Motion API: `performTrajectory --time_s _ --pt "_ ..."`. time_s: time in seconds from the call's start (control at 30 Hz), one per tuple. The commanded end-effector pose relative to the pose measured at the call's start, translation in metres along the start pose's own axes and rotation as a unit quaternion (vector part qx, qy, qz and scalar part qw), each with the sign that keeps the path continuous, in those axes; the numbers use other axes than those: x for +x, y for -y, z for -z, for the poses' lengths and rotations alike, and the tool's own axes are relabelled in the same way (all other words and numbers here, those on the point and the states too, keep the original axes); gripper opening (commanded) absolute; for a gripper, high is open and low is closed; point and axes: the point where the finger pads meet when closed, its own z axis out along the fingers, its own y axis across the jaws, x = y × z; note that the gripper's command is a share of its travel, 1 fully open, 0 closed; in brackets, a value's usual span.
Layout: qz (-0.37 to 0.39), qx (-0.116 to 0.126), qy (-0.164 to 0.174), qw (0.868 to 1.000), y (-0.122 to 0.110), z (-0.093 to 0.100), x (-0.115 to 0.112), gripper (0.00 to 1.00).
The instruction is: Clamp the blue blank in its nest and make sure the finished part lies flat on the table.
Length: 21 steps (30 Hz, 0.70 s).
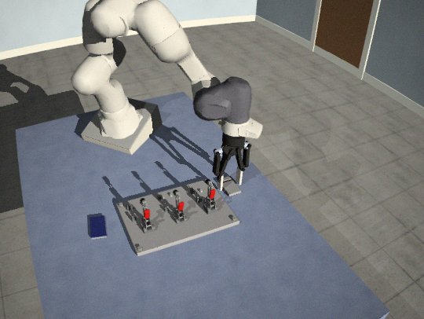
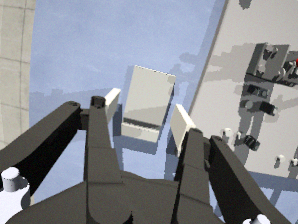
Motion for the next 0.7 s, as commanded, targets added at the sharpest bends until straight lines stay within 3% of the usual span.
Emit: performTrajectory --time_s 0.0,0.43,0.67 --pt "-0.001 0.001 -0.001 1.0 0.0 0.0 0.001 0.47" --pt "-0.001 0.001 -0.001 1.0 0.0 0.001 0.001 0.47" --pt "-0.001 0.001 -0.001 1.0 0.0 0.024 0.001 0.47"
